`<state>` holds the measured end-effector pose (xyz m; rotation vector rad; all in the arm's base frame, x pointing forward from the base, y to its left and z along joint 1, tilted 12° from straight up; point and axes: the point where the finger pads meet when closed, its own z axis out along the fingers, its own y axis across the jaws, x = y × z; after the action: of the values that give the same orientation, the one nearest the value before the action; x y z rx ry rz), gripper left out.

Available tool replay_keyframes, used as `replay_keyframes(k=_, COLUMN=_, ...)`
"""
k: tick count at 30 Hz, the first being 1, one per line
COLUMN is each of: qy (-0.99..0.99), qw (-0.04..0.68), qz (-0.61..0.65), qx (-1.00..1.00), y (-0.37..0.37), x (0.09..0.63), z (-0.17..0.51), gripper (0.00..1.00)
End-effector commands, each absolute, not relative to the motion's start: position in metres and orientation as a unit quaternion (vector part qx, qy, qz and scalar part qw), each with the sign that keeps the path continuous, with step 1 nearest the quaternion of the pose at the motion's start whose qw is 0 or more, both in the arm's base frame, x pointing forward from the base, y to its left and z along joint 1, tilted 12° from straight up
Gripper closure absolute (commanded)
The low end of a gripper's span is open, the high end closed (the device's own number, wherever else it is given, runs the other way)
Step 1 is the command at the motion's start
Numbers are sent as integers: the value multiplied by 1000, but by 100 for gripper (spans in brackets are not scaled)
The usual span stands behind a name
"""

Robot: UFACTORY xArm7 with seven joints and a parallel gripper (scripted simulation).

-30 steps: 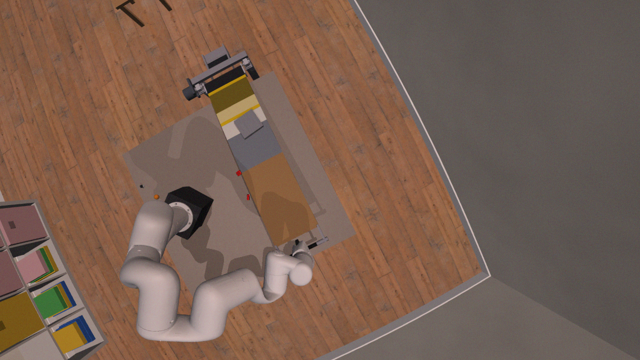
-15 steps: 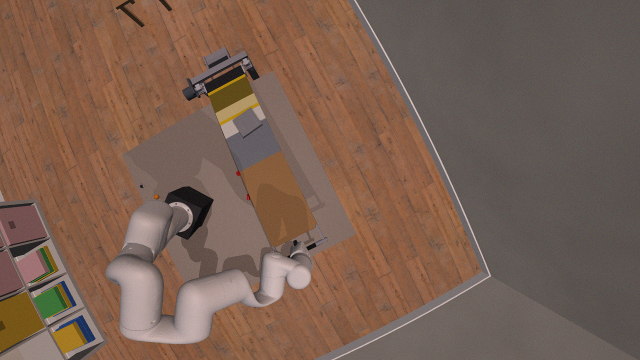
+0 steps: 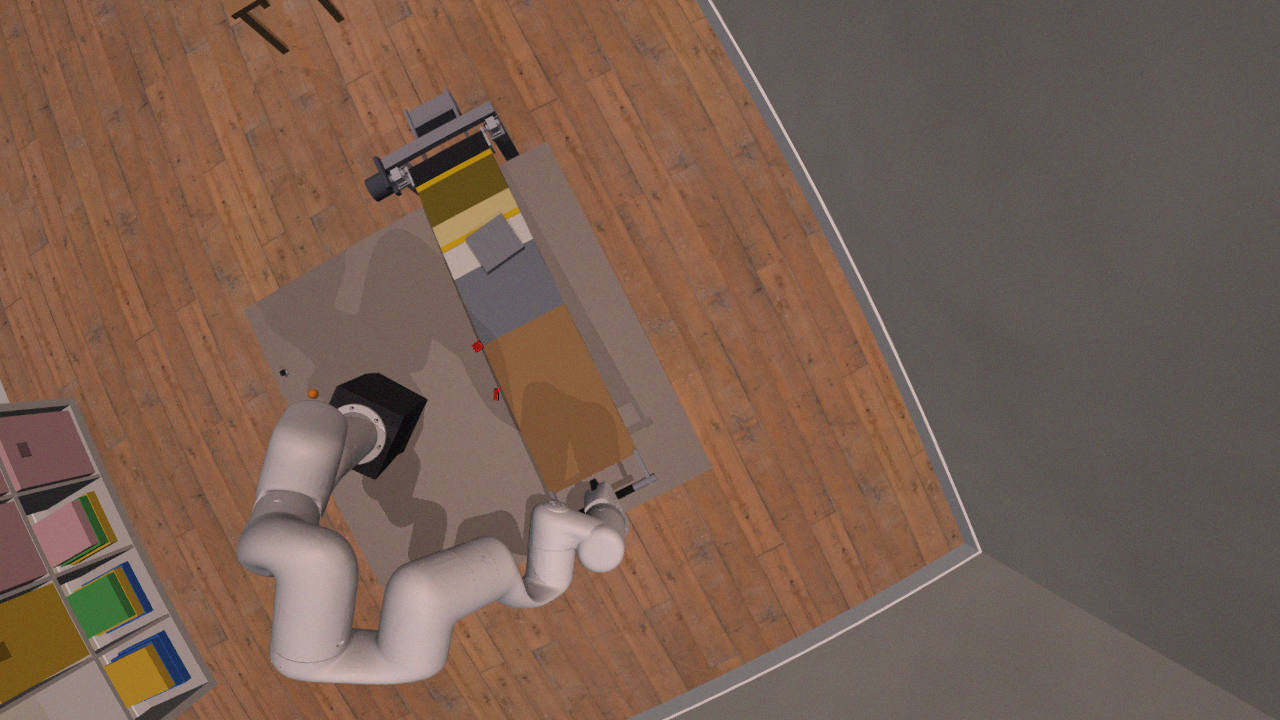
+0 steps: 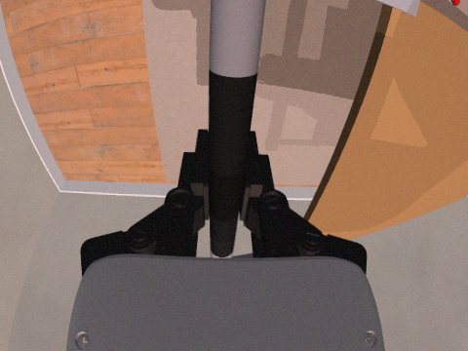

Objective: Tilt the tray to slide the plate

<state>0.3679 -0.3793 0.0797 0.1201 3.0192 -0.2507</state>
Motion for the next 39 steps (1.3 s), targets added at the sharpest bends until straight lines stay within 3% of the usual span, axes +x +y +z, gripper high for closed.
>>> replay_keyframes(k=1, qy=994, qw=56, qz=-84, qx=39, y=-380, x=369, z=82, gripper=100)
replay_keyframes(k=12, qy=994, qw=56, qz=-84, qx=39, y=-379, x=369, z=84, gripper=100)
replay_keyframes(k=18, qy=994, qw=56, qz=-84, qx=39, y=-350, x=363, z=153, gripper=100)
replay_keyframes(k=24, qy=994, qw=56, qz=-84, qx=39, y=-378, x=368, z=88, gripper=100)
replay_keyframes(k=39, qy=994, qw=56, qz=-84, qx=39, y=-378, x=369, z=86, gripper=100)
